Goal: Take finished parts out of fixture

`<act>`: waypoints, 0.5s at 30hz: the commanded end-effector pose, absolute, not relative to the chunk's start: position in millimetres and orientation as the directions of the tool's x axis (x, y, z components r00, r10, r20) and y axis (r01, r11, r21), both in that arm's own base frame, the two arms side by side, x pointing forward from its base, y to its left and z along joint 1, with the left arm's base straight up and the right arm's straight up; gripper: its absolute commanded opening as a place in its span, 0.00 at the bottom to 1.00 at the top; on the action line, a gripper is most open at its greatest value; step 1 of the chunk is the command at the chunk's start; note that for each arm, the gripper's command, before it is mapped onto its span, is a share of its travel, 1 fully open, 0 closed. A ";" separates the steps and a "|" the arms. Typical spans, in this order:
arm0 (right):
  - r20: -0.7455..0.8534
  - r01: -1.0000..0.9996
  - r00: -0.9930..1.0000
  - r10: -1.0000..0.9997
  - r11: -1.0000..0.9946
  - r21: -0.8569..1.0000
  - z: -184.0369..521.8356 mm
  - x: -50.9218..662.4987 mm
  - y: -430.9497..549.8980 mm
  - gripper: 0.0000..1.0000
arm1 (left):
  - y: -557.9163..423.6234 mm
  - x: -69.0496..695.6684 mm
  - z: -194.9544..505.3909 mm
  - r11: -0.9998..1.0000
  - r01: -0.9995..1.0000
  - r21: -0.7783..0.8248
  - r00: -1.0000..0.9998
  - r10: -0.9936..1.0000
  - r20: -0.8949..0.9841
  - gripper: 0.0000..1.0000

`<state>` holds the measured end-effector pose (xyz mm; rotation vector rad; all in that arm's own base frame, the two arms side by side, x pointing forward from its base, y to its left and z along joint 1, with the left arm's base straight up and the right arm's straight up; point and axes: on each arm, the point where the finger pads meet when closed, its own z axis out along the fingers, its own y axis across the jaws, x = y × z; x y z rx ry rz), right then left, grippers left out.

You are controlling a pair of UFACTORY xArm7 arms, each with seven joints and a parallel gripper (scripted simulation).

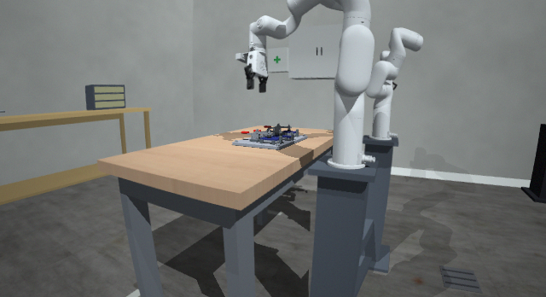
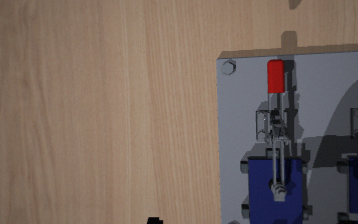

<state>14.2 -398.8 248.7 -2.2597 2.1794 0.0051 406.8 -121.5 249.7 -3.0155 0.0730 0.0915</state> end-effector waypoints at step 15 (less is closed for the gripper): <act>0.000 -0.999 0.036 -0.999 -0.036 0.000 250.0 14.4 -399.7 1.00 | -141.1 407.7 273.9 -0.864 -0.499 -0.070 0.866 -0.494 -0.082 1.00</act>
